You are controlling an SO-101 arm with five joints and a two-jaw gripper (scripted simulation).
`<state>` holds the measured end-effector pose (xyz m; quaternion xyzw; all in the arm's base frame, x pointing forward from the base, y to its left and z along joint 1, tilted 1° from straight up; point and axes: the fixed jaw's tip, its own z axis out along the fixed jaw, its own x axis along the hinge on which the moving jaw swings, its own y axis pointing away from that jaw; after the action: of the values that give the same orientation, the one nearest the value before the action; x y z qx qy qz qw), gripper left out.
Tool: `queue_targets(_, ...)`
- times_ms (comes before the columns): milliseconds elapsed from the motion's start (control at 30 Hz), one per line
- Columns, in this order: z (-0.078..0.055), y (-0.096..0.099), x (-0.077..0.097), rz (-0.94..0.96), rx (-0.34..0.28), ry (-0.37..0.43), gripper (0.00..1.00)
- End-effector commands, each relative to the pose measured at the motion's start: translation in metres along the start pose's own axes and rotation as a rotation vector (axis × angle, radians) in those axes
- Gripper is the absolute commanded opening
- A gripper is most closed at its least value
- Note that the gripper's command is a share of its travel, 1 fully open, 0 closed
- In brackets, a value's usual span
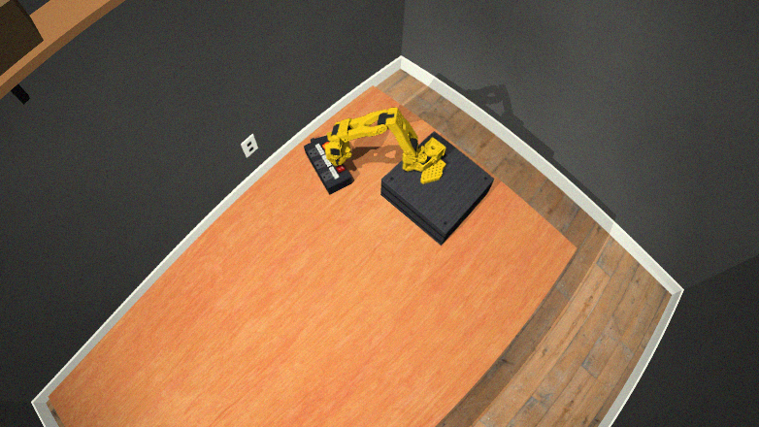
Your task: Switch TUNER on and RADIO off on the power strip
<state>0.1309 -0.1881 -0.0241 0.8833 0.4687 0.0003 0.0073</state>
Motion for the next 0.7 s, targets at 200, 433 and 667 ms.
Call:
queue_targets(200,0.0027,-0.0019,0.0034,0.001,0.021,0.009,0.00)
queue_targets(433,0.0030,-0.0019,0.0039,-0.002,0.021,0.009,0.00)
queue_targets(667,0.0050,-0.0019,0.0071,-0.015,0.021,0.009,0.00)
